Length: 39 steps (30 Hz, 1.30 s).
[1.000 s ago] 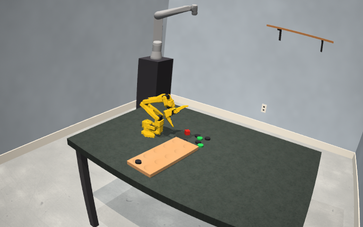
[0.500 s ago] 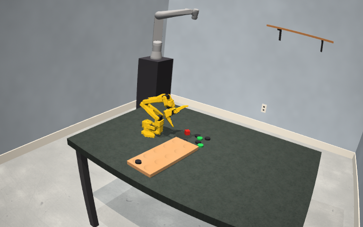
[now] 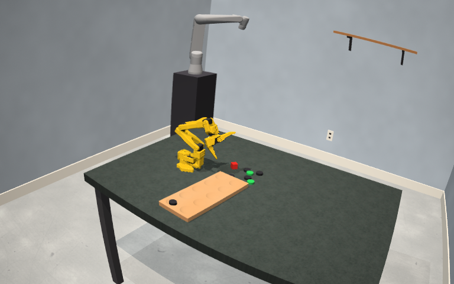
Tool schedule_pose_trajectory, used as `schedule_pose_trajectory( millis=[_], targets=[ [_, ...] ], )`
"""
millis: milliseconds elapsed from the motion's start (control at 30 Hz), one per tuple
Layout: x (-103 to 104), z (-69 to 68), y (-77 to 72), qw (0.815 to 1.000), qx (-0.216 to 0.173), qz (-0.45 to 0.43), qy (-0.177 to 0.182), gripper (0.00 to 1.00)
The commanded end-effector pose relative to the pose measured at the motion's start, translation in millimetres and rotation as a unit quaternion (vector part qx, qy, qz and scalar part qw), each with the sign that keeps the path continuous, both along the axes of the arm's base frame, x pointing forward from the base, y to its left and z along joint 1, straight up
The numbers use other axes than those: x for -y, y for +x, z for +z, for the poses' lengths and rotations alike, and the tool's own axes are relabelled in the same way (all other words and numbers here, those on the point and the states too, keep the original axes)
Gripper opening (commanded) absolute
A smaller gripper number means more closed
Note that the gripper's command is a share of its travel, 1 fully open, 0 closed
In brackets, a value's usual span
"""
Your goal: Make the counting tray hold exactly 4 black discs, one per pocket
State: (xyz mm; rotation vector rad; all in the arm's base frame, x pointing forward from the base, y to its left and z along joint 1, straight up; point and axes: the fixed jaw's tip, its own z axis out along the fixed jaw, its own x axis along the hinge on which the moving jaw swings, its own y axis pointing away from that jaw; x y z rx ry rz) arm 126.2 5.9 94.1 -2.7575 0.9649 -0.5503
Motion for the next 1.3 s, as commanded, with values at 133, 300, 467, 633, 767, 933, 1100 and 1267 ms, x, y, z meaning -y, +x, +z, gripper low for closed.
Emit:
schedule_pose_trajectory(
  millis=[133, 300, 467, 633, 767, 933, 1100, 1267],
  targets=[
    [-25.9, 11.5, 2.6, 0.99, 0.024, 0.13, -0.044, 1.0],
    [-25.9, 11.5, 2.6, 0.99, 0.024, 0.13, -0.044, 1.0],
    [-25.9, 11.5, 2.6, 0.99, 0.024, 0.13, -0.044, 1.0],
    [-25.9, 11.5, 2.6, 0.99, 0.024, 0.13, -0.044, 1.0],
    [-25.9, 11.5, 2.6, 0.99, 0.024, 0.13, -0.044, 1.0],
    [-26.1, 12.1, 3.0, 0.99, 0.023, 0.13, -0.044, 0.99],
    [-26.6, 13.9, 4.5, 0.99, 0.022, 0.13, -0.043, 0.98],
    [-27.3, 15.6, 6.0, 0.99, 0.02, 0.131, -0.043, 0.96]
  ],
)
